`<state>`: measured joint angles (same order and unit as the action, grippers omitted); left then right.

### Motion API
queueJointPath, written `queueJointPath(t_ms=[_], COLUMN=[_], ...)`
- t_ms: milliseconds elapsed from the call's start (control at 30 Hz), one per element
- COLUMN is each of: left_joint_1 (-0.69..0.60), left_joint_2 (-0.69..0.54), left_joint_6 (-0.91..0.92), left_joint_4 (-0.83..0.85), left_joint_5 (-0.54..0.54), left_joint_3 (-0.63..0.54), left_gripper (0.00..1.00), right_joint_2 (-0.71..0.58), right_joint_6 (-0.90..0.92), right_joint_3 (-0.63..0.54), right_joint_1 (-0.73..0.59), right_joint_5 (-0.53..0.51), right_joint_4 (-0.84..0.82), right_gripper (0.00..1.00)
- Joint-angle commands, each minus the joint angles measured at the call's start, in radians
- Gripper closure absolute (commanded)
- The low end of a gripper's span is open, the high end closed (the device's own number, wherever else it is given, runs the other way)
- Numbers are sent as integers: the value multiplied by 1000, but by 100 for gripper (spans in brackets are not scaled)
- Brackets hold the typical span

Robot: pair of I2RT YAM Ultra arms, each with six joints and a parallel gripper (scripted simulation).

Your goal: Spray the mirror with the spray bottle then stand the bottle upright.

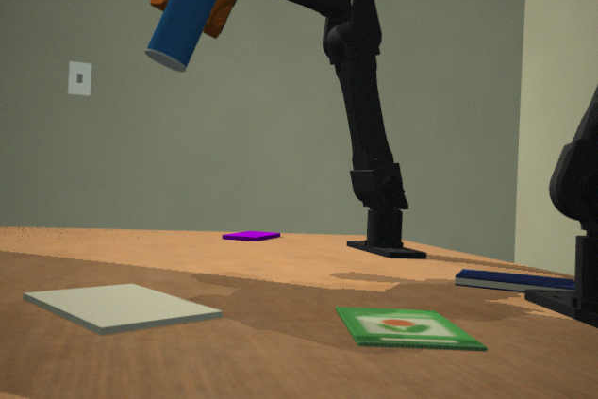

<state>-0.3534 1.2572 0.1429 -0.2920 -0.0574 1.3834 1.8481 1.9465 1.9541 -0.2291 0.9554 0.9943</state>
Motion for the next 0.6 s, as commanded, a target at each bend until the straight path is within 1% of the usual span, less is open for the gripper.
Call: queueJointPath(t_ms=[0,367,467,533,567], left_joint_1=[-51,-233,-242,-248,-222], left_joint_2=[32,140,147,126,102], left_joint_6=[29,102,103,92,83], left_joint_4=[-71,-222,-228,-227,-217], left_joint_5=[-21,-54,-56,-57,-60], left_joint_3=[78,261,272,288,285], left_gripper=[100,100,100,100,100], right_joint_2=[-14,-14,-14,-14,-14], right_joint_6=[-1,-1,-1,-1,-1], right_joint_3=[44,44,44,44,44], right_joint_1=[9,9,9,9,9], right_joint_5=[23,23,23,23,23], right_joint_4=[-18,-18,-18,-18,-18], right_gripper=[100,100,100,100,100])
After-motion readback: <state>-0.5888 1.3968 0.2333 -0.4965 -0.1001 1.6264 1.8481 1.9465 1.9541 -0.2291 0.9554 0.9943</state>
